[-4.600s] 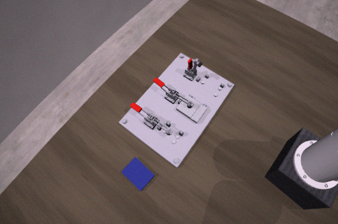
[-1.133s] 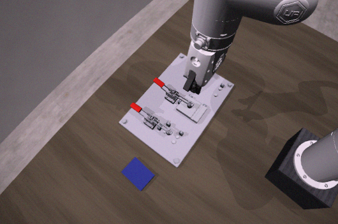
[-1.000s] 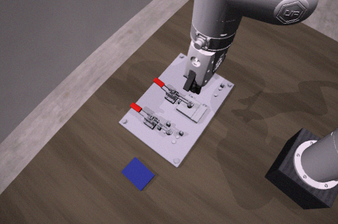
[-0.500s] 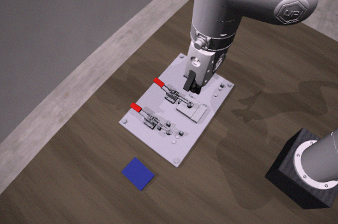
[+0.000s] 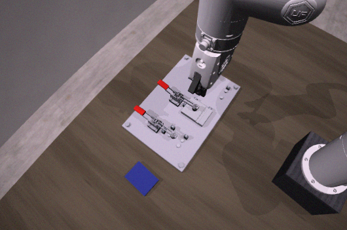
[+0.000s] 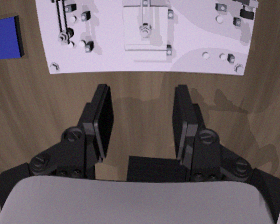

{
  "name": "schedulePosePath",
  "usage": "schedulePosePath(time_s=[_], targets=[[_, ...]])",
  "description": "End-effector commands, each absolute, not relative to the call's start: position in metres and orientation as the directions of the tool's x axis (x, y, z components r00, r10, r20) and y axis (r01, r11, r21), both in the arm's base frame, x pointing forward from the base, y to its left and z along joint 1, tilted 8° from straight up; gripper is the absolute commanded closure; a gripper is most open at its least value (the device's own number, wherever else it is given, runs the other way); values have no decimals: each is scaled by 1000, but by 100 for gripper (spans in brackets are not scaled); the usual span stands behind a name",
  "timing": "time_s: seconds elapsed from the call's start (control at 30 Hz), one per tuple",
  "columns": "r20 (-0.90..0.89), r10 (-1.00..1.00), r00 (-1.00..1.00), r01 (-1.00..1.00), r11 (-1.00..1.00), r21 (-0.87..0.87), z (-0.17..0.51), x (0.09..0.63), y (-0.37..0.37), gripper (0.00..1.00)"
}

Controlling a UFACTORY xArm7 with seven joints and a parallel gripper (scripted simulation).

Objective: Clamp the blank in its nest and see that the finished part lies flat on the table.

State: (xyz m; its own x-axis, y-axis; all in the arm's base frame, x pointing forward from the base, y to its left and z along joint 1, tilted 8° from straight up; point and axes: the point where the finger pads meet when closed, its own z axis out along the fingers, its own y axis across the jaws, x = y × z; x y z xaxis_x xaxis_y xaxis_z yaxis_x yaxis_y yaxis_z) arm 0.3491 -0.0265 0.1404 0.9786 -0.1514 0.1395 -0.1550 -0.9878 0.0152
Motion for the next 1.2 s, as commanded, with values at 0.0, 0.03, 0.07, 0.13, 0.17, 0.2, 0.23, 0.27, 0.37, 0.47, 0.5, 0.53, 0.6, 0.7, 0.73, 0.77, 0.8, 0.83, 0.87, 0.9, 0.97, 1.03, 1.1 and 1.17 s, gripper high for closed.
schedulePosePath(time_s=[0.0,0.03,0.07,0.13,0.17,0.2,0.23,0.27,0.37,0.47,0.5,0.53,0.6,0.7,0.73,0.77,0.8,0.83,0.87,0.9,0.97,1.03,1.1,1.17], targets=[[142,-151,978,-155,-988,15,142,350,-26,53],[141,-151,978,-155,-988,15,142,350,-26,53],[141,-151,978,-155,-988,15,142,350,-26,53],[141,-152,978,-155,-988,15,142,350,-26,53],[141,-152,978,-155,-988,15,142,350,-26,53],[141,-152,978,-155,-988,15,142,350,-26,53],[140,-152,978,-155,-988,15,142,350,-26,53],[140,-152,978,-155,-988,15,142,350,-26,53],[140,-152,978,-155,-988,15,142,350,-26,53],[140,-152,978,-155,-988,15,142,350,-26,53],[140,-152,978,-155,-988,15,142,350,-26,53],[140,-152,978,-155,-988,15,142,350,-26,53],[140,-152,978,-155,-988,15,142,350,-26,53],[140,-152,978,-155,-988,15,142,350,-26,53],[140,-152,978,-155,-988,15,142,350,-26,53],[140,-152,978,-155,-988,15,142,350,-26,53],[140,-152,978,-155,-988,15,142,350,-26,53],[140,-152,978,-155,-988,15,142,350,-26,53],[140,-152,978,-155,-988,15,142,350,-26,53],[140,-152,978,-155,-988,15,142,350,-26,53],[140,-152,978,-155,-988,15,142,350,-26,53],[140,-152,978,-155,-988,15,142,350,-26,53],[140,-152,978,-155,-988,15,142,350,-26,53],[140,-152,978,-155,-988,15,142,350,-26,53]])
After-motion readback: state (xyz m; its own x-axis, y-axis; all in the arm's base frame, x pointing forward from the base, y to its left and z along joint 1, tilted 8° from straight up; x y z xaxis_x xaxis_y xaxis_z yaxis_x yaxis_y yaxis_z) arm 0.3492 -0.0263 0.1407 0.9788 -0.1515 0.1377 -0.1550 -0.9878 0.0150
